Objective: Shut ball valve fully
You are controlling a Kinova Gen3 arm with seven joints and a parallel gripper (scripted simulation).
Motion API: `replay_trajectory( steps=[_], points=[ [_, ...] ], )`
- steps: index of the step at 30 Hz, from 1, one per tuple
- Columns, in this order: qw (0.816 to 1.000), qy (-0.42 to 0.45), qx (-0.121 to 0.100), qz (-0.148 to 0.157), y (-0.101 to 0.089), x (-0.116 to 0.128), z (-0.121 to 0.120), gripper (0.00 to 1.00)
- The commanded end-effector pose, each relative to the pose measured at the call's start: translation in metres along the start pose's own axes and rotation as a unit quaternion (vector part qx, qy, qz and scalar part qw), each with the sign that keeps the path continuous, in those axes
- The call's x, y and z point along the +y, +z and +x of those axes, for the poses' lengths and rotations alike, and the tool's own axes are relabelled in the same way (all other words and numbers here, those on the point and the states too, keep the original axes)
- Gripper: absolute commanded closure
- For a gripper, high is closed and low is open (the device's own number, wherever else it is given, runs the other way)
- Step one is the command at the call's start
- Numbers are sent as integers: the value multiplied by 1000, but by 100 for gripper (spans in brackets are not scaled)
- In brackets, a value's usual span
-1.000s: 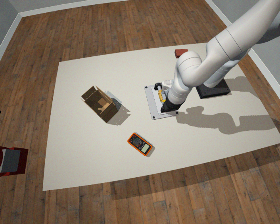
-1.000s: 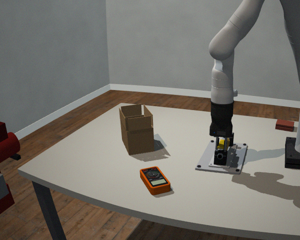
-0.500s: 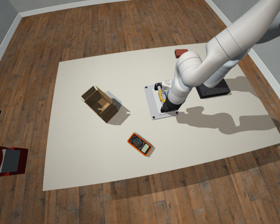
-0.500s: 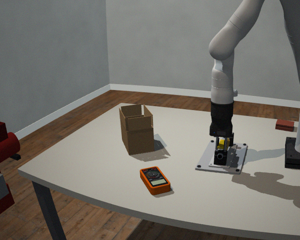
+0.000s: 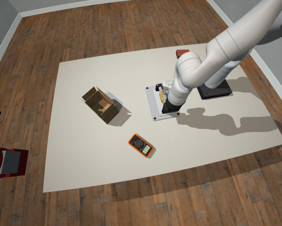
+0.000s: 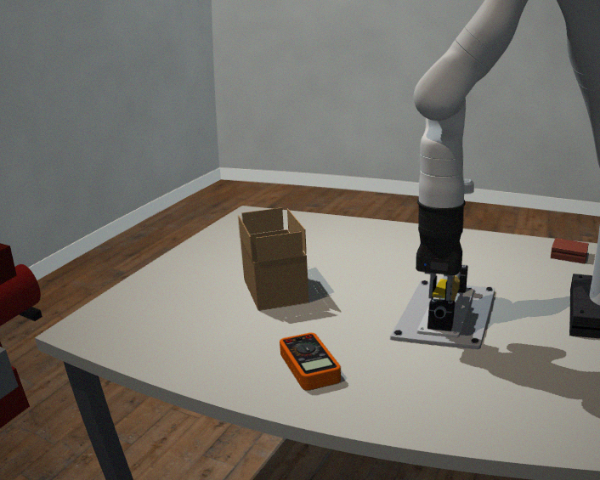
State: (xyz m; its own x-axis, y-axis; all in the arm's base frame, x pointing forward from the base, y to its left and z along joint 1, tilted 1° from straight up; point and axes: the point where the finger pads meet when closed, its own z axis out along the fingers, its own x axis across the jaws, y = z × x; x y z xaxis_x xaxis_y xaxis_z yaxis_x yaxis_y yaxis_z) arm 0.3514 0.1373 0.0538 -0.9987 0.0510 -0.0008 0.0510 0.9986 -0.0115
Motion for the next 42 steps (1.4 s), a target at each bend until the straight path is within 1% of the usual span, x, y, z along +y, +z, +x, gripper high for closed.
replay_trajectory(
  steps=[1,23,29,42],
  points=[
    [1000,3,-1,-1,-1,0,-2,100],
    [997,75,-1,-1,-1,-1,-14,100],
    [997,81,-1,-1,-1,-1,-15,100],
    [992,129,-1,-1,-1,-3,-24,100]
  ],
)
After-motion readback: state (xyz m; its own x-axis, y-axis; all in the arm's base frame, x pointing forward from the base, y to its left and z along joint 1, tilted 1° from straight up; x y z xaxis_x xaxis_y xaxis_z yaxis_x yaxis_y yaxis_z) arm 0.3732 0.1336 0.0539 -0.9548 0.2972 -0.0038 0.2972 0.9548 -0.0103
